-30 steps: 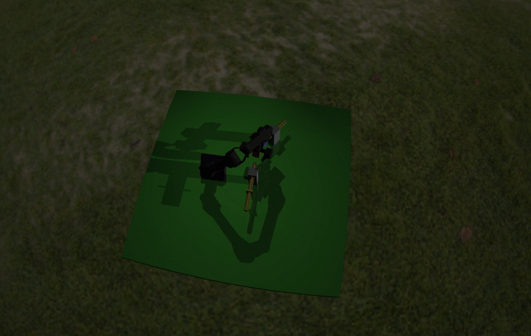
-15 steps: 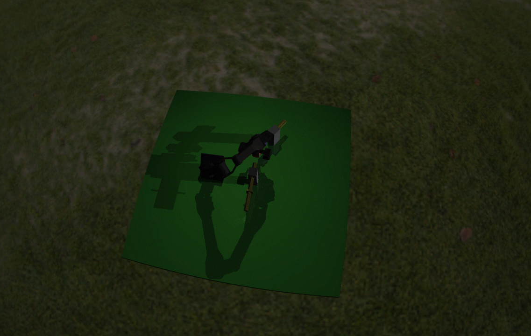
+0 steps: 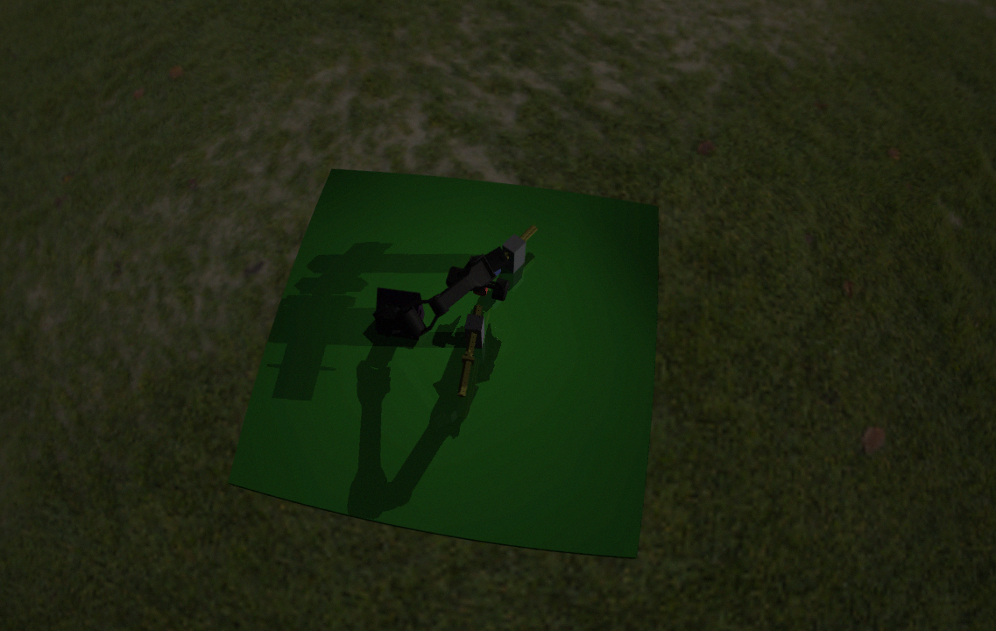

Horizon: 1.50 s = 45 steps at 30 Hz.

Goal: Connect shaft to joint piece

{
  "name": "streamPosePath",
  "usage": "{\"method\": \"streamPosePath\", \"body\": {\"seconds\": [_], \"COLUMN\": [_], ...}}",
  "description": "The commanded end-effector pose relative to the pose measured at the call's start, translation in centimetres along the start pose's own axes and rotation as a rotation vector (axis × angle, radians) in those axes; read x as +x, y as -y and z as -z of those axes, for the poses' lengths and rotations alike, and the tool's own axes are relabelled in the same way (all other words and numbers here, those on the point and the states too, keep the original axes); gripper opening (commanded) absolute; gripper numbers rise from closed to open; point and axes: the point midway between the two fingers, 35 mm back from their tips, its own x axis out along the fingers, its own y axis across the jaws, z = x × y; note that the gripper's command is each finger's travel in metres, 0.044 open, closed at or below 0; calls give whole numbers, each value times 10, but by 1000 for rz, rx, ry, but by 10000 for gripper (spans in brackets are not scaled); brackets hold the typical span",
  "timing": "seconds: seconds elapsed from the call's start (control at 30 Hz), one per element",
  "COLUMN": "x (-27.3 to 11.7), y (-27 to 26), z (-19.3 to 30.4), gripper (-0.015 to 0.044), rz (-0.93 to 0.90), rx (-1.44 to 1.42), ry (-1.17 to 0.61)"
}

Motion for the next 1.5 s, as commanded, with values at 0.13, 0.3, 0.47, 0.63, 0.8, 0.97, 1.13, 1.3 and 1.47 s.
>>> {"method": "streamPosePath", "body": {"seconds": [0.13,0.3,0.47,0.63,0.8,0.97,1.13,1.3,1.47], "x": [-23,-39,-57,-74,-92,-110,-126,-128,-127], "y": [4,5,5,4,2,-1,-4,-4,-3], "z": [-12,-19,-25,-30,-34,-38,-40,-40,-33], "gripper": [440,440,440,440,440,440,440,440,440], "rz": [6,16,34,59,88,124,166,172,172], "rx": [220,387,555,722,878,1035,1187,1207,1227], "ry": [-31,-59,-86,-110,-128,-143,-154,-155,-158]}}
